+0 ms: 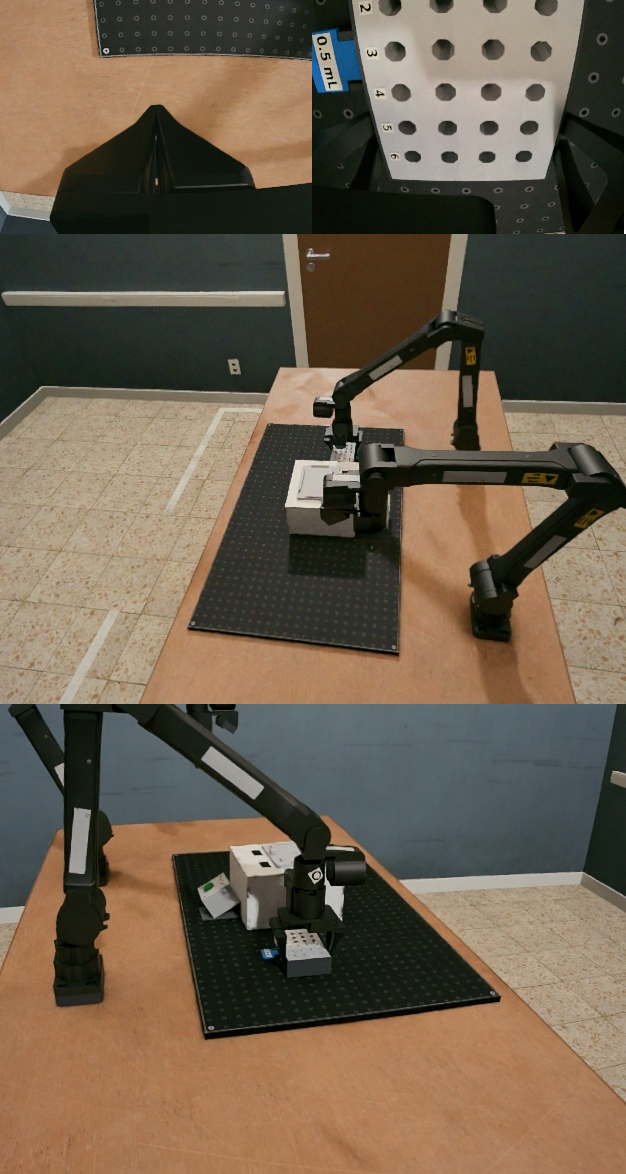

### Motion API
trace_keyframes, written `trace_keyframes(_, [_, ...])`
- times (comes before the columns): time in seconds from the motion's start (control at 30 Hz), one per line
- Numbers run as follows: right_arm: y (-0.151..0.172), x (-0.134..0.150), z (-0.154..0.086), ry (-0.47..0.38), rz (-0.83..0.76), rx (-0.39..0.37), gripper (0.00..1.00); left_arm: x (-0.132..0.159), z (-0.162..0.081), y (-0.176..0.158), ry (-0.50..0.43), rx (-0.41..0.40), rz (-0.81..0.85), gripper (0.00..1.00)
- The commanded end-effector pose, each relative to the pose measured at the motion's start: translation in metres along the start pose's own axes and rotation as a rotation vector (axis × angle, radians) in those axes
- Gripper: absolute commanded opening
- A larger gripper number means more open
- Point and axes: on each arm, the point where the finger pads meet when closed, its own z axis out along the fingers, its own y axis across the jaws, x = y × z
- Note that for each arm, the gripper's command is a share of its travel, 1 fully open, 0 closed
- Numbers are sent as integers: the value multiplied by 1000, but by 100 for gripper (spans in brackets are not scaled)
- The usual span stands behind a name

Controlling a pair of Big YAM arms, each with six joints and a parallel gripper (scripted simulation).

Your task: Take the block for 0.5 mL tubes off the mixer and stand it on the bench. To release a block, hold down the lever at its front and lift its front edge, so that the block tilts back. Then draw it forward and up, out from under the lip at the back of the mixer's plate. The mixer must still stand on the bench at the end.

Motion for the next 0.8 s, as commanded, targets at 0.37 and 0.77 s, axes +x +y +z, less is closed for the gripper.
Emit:
trace_keyframes(0.37, [-26, -3, -22, 0, -21, 82, 0, -10, -18, 2, -35, -7, 5, 0])
trace_keyframes(0.77, [-24, -3, -20, 0, -20, 76, 0, 1, 0, 0, 13, 0, 4, 0])
